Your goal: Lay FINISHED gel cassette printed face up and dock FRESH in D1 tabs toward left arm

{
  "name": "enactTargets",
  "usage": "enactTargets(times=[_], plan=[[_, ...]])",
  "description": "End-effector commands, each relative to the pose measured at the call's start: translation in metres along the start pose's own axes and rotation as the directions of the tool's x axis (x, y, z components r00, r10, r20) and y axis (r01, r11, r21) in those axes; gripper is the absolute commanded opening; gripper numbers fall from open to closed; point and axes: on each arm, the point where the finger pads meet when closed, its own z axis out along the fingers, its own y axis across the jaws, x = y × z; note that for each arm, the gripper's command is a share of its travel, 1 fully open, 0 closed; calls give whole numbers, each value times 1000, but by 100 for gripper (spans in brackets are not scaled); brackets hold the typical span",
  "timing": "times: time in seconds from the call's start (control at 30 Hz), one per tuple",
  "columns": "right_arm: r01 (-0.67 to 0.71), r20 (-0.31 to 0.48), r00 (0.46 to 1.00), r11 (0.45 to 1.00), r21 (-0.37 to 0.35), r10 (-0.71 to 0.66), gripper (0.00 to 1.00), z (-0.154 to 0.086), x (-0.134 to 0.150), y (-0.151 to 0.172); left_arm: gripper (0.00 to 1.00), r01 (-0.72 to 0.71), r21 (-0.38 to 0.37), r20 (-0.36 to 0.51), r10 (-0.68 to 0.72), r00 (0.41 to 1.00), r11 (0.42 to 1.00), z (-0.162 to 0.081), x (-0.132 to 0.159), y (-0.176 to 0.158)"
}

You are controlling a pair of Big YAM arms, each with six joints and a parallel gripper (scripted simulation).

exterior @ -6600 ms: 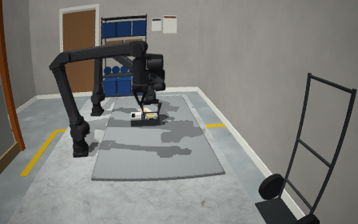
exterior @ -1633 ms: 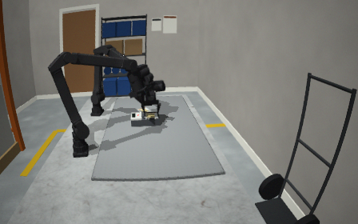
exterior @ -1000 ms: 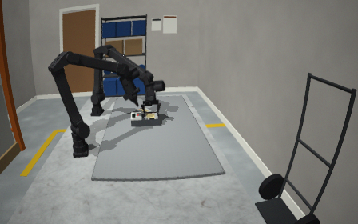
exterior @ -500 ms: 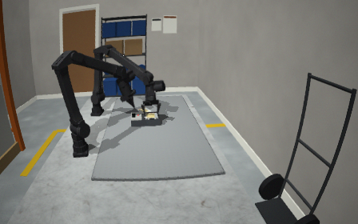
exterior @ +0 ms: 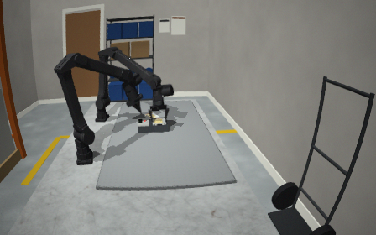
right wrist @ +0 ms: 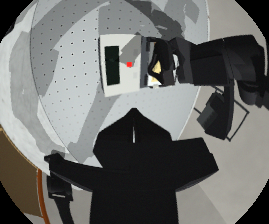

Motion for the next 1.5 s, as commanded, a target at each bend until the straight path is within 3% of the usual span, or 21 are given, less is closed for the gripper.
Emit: enactTargets(times=[0.0, 1.47], plan=[[-14, 16, 1000, 1000, 17, 14, 0, 0, -8, -7, 0, -4, -8, 4, 4, 1000, 1000, -3, -3, 2], [-28, 32, 999, 999, 34, 27, 0, -1, -17, -14, 0, -4, -8, 4, 4, 1000, 1000, -3, -3, 2]])
